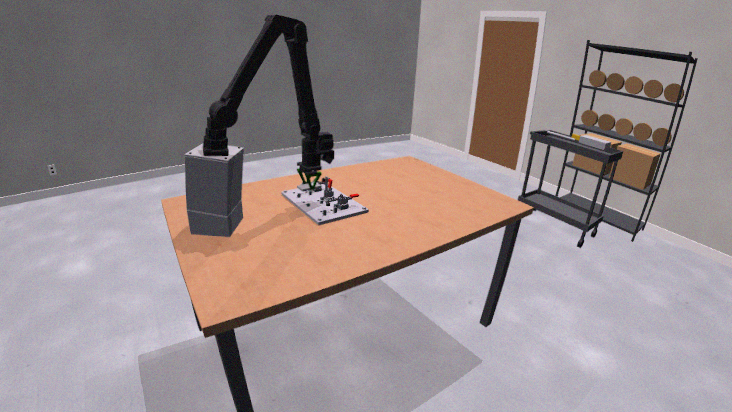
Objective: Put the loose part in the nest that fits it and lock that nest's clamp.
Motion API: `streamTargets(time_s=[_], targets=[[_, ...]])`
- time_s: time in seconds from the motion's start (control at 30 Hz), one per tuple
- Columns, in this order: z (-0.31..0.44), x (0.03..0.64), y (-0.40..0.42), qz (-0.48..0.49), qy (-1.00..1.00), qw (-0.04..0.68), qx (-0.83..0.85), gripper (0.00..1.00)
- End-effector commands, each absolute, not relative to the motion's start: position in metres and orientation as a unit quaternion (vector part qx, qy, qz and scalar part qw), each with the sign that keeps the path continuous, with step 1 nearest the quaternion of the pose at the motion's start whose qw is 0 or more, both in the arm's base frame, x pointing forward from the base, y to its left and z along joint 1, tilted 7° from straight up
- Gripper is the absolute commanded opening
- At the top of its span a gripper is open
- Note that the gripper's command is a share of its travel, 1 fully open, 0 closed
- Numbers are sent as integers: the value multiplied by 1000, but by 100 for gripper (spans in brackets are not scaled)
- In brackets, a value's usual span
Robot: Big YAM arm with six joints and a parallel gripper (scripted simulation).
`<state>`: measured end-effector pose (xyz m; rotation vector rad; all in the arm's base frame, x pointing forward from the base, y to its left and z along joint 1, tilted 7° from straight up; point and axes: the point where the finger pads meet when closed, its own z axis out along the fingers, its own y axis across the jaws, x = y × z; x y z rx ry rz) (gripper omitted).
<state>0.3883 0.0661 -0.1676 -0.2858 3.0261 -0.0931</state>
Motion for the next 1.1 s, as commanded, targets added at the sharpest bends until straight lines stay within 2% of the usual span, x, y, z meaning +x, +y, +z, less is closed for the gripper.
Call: streamTargets(time_s=[0.0,1.07], targets=[[-168,390,67,-29,994,54,-94,0],[-185,401,63,-29,994,58,-92,0]])
